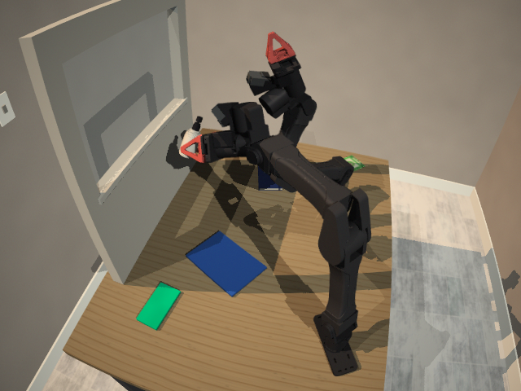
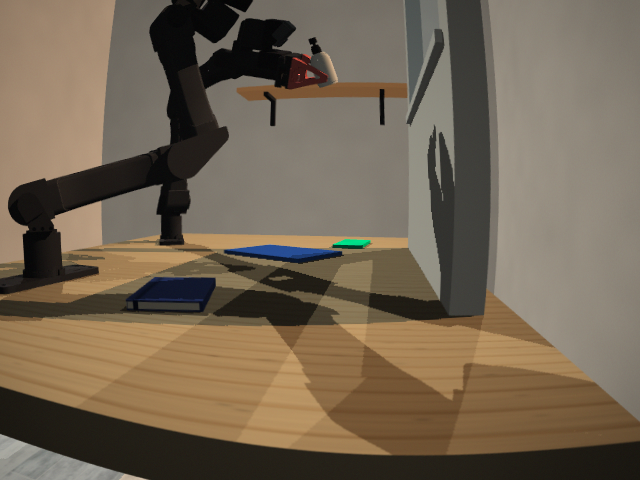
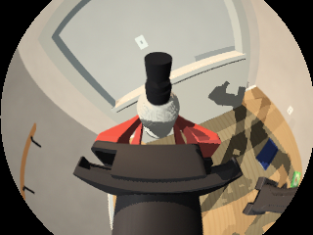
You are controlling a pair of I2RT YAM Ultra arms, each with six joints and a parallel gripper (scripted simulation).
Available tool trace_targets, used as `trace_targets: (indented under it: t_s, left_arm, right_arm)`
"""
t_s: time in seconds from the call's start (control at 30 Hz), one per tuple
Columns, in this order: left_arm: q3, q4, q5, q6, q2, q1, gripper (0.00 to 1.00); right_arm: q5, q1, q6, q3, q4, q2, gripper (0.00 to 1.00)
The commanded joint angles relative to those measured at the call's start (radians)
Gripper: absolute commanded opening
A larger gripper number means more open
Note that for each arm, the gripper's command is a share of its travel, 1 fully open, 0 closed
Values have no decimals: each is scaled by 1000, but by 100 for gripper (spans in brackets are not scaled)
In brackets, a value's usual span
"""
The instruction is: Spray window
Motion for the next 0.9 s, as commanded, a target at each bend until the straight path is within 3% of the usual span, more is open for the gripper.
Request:
trace_targets:
  t_s: [0.0,0.63,0.67,0.87]
  left_arm:
    - [37,28,-1,2,-30,-7,0]
    - [37,28,-1,2,-30,-7,0]
    - [37,28,-1,2,-30,-7,0]
    - [37,28,-1,2,-30,-7,0]
  right_arm:
    - [14,-19,12,29,32,-11,0]
    - [45,-246,50,119,139,-27,0]
    - [70,-248,86,119,158,-79,0]
    - [217,-309,361,151,223,-75,0]
